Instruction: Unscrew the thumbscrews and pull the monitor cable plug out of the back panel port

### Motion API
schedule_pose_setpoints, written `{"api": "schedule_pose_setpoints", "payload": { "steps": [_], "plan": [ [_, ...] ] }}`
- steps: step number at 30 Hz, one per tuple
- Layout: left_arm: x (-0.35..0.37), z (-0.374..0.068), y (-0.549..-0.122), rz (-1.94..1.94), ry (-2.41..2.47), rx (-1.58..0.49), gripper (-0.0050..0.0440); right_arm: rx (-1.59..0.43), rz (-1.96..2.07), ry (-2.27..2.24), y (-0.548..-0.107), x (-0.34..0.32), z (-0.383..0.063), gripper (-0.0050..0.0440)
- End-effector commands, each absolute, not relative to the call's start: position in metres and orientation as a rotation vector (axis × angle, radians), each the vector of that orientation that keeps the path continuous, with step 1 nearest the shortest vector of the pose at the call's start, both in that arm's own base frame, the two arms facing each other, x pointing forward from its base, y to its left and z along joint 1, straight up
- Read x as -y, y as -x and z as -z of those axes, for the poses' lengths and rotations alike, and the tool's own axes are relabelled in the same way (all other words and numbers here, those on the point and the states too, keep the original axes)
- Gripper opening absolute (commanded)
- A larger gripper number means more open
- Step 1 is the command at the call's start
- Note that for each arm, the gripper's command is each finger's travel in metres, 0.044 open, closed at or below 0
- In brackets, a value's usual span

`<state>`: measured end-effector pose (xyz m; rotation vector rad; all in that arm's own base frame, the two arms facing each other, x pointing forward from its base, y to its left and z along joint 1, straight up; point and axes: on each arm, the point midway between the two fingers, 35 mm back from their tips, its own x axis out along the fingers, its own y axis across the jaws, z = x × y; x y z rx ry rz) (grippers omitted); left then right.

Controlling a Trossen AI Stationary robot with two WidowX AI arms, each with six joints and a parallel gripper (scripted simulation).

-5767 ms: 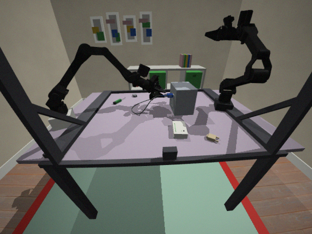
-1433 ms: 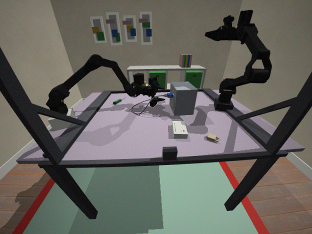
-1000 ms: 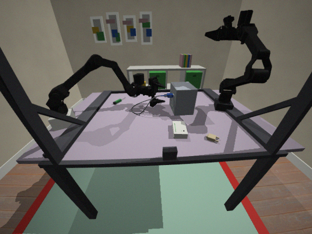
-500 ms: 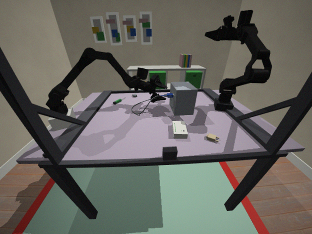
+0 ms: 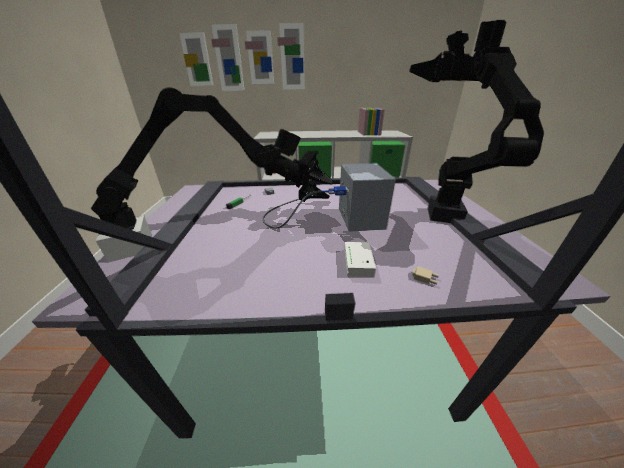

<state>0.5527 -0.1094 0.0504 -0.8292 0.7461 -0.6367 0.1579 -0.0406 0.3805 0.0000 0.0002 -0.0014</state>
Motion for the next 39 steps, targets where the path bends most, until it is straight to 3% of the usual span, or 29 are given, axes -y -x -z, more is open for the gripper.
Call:
{"api": "schedule_pose_setpoints", "payload": {
  "steps": [1,2,4,15,39],
  "plan": [
    [0.1093,-0.0695,-0.5554,0.647,0.806,-0.711,0.0272,0.001,0.0,0.006,-0.1576,0.0394,-0.3834,0.044],
    [0.1093,-0.0695,-0.5554,0.647,0.806,-0.711,0.0248,0.001,0.0,0.006,-0.1576,0.0394,-0.3834,0.044],
    [0.1093,-0.0695,-0.5554,0.647,0.806,-0.711,0.0248,0.001,0.0,0.006,-0.1576,0.0394,-0.3834,0.044],
    [0.1093,-0.0695,-0.5554,0.647,0.806,-0.711,0.0,0.001,0.0,0.006,-0.1576,0.0394,-0.3834,0.044],
    [0.1079,-0.0672,-0.5558,0.68,0.93,-0.724,0.0,0.001,0.0,0.006,-0.1576,0.0394,-0.3834,0.044]
  ]
}}
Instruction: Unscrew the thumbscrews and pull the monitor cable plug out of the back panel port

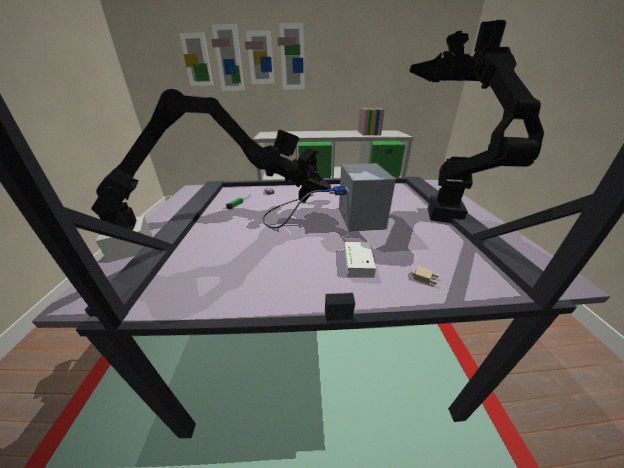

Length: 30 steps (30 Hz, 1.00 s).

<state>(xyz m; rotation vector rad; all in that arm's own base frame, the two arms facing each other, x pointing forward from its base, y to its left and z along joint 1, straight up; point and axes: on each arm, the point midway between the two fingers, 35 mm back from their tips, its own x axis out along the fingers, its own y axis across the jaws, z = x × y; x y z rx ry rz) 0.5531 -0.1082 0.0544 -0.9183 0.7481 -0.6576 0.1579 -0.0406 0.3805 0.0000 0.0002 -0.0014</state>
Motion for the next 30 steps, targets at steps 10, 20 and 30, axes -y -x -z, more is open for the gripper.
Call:
{"api": "schedule_pose_setpoints", "payload": {
  "steps": [10,20,30],
  "plan": [
    [0.1069,-0.0649,-0.5559,0.709,1.041,-0.734,0.0,0.001,0.0,0.006,-0.1576,0.0394,-0.3834,0.044],
    [0.1066,-0.0635,-0.5564,0.725,1.112,-0.737,0.0,0.001,0.0,0.006,-0.1576,0.0394,-0.3834,0.044],
    [0.1062,-0.0618,-0.5565,0.743,1.189,-0.741,0.0,0.001,0.0,0.006,-0.1576,0.0394,-0.3834,0.044]
  ]
}}
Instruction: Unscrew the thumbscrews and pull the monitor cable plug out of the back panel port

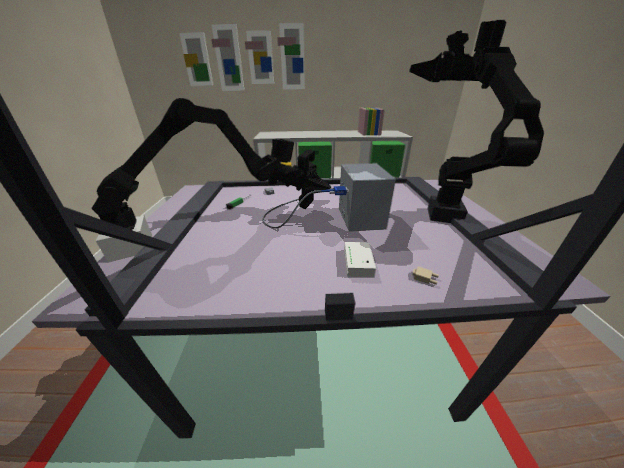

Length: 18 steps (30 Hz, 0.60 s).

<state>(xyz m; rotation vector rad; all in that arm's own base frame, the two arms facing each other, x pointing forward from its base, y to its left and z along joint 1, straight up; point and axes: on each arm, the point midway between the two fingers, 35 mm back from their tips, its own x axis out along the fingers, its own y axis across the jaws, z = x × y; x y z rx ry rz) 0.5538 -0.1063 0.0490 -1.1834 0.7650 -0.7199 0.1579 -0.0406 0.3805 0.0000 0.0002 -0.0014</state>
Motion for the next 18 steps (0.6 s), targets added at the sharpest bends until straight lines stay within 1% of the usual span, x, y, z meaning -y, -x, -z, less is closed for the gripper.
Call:
{"api": "schedule_pose_setpoints", "payload": {
  "steps": [1,18],
  "plan": [
    [0.1061,-0.0616,-0.5566,0.746,1.201,-0.742,0.0,0.001,0.0,0.006,-0.1576,0.0394,-0.3834,0.044],
    [0.1057,-0.0581,-0.5566,0.781,1.36,-0.749,0.0,0.001,0.0,0.006,-0.1576,0.0394,-0.3834,0.044]
  ]
}}
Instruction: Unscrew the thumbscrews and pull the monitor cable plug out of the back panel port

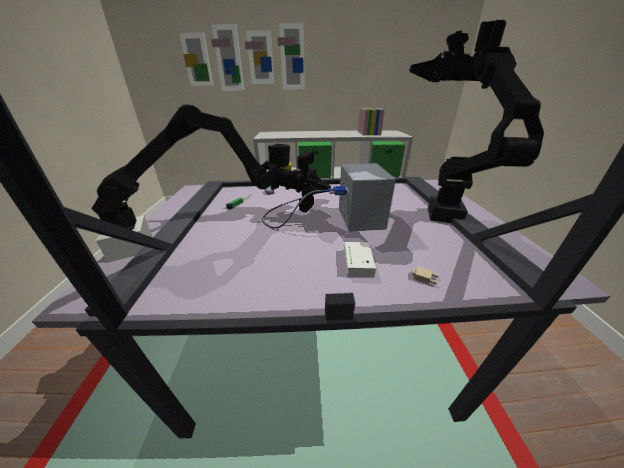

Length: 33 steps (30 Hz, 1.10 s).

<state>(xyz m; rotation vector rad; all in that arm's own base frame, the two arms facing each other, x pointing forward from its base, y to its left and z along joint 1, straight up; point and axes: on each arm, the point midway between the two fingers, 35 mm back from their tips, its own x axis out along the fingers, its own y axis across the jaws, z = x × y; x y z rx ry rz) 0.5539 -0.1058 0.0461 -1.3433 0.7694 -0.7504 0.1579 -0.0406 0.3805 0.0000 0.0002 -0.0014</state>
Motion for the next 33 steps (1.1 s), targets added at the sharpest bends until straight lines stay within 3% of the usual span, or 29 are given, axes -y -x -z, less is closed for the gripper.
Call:
{"api": "schedule_pose_setpoints", "payload": {
  "steps": [1,30,33],
  "plan": [
    [0.1057,-0.0581,-0.5566,0.781,1.36,-0.749,0.0,0.001,0.0,0.006,-0.1576,0.0394,-0.3834,0.044],
    [0.1057,-0.0573,-0.5564,0.79,1.395,-0.75,0.0,0.001,0.0,0.006,-0.1576,0.0394,-0.3834,0.044],
    [0.1057,-0.0573,-0.5564,0.79,1.395,-0.75,0.0072,0.001,0.0,0.006,-0.1576,0.0394,-0.3834,0.044]
  ]
}}
